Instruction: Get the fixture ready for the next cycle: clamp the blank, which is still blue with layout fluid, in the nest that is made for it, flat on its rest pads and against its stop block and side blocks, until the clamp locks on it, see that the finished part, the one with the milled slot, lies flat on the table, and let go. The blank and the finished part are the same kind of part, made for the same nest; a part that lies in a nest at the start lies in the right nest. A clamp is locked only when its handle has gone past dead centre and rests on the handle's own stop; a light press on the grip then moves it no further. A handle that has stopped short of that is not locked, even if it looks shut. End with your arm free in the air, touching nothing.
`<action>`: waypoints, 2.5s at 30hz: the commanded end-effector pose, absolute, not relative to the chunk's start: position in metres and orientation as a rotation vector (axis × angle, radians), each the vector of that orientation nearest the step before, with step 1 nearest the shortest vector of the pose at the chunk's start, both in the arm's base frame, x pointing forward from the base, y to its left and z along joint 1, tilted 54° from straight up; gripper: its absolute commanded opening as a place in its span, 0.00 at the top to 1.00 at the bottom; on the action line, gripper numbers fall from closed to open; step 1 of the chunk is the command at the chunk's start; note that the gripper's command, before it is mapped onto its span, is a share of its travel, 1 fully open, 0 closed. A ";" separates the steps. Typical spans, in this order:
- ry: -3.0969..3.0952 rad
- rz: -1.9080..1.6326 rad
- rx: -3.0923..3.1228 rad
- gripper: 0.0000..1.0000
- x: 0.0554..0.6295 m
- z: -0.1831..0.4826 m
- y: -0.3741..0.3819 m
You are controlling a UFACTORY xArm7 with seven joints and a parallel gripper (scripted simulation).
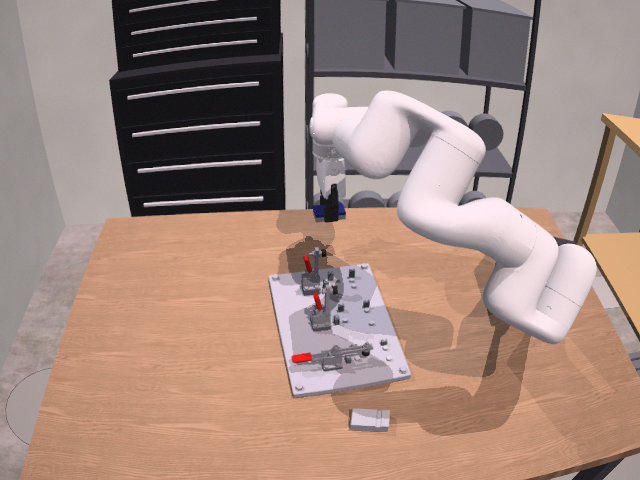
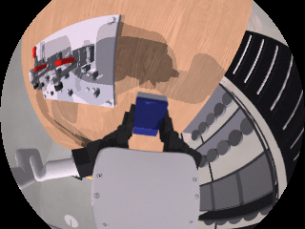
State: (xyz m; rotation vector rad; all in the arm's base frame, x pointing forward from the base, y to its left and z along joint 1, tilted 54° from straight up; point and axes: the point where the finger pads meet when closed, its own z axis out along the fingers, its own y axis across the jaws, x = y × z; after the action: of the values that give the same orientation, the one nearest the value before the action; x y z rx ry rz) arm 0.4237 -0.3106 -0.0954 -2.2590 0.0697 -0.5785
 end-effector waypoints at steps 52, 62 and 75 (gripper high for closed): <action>0.073 -0.582 -2.266 1.00 0.414 -0.088 -0.290; 0.073 -0.582 -2.266 1.00 0.411 -0.064 -0.264; 0.073 -0.582 -2.266 1.00 0.405 -0.019 -0.214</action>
State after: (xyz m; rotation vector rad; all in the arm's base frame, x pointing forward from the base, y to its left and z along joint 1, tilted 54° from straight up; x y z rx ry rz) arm 0.4071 -0.2197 -0.0281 -2.2599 0.0684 -0.5771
